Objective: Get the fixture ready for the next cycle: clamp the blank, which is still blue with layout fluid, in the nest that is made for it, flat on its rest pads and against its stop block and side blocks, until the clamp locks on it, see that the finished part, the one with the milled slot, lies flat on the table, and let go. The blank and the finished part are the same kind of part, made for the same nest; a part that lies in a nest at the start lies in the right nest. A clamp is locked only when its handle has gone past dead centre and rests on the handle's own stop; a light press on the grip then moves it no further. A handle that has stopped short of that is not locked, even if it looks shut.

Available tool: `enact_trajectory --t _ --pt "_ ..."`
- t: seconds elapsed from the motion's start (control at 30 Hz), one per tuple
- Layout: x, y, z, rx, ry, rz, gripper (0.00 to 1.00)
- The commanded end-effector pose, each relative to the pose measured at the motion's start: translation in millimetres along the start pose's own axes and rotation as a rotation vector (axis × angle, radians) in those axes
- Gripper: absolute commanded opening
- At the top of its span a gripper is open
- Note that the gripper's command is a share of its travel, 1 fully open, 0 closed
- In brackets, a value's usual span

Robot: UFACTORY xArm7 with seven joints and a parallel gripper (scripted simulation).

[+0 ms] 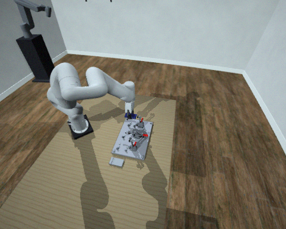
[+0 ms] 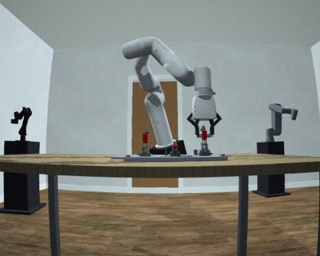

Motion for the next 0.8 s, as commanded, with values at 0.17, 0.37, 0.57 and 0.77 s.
enact_trajectory --t 0.17,0.37,0.57,0.77 --pt "2 -1 60 0.005 0.0 0.003 0.0" --pt "3 -3 113 0.005 0.0 0.003 0.0" --pt "4 -4 162 0.005 0.0 0.003 0.0" --pt "4 -5 190 0.005 0.0 0.003 0.0"
Point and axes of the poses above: the point where the finger pads meet when closed, its own y axis back along the fingers, its own z axis across the jaws, x = y × z, the point moved 7 cm from there along y, back along the fingers, and after that the axes turned 1 degree about -y, right-handed, at the moved point
